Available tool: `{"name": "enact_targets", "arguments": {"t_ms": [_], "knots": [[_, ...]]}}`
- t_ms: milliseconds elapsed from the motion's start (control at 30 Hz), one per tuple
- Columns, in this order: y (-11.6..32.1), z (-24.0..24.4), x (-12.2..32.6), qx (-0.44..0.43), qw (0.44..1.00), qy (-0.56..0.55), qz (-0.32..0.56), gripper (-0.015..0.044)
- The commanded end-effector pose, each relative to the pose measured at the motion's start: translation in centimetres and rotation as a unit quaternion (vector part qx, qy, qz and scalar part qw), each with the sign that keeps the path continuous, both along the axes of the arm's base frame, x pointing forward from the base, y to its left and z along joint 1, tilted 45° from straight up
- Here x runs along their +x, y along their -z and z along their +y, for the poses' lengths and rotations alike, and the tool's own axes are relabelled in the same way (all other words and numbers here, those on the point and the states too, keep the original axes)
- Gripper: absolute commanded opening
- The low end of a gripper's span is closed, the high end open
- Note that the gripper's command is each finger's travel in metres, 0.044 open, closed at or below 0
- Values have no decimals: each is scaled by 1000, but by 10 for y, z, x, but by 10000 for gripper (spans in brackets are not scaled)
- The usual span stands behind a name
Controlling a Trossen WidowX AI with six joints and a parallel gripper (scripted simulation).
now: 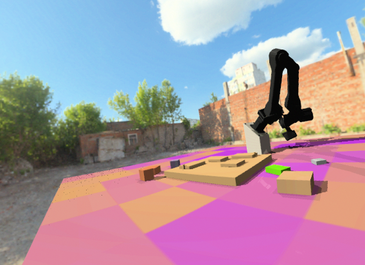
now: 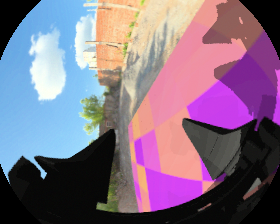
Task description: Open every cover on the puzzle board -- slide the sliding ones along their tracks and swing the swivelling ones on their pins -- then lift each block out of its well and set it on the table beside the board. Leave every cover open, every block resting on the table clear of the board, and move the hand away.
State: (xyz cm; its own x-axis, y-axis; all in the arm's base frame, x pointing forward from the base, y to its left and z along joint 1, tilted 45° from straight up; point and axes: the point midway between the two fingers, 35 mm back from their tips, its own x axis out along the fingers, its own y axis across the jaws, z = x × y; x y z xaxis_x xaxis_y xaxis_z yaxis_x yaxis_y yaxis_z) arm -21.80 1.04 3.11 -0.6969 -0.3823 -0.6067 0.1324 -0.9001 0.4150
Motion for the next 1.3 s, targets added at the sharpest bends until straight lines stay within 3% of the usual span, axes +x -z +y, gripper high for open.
{"name": "enact_targets", "arguments": {"t_ms": [0, 467, 1267], "knots": [[0, 0, 0, 0, 1000, 0, 0, 374], [-1, 28, 0, -8, 998, 58, -13, 6], [-36, 83, -24, -15, 985, 170, 4, 0]]}}
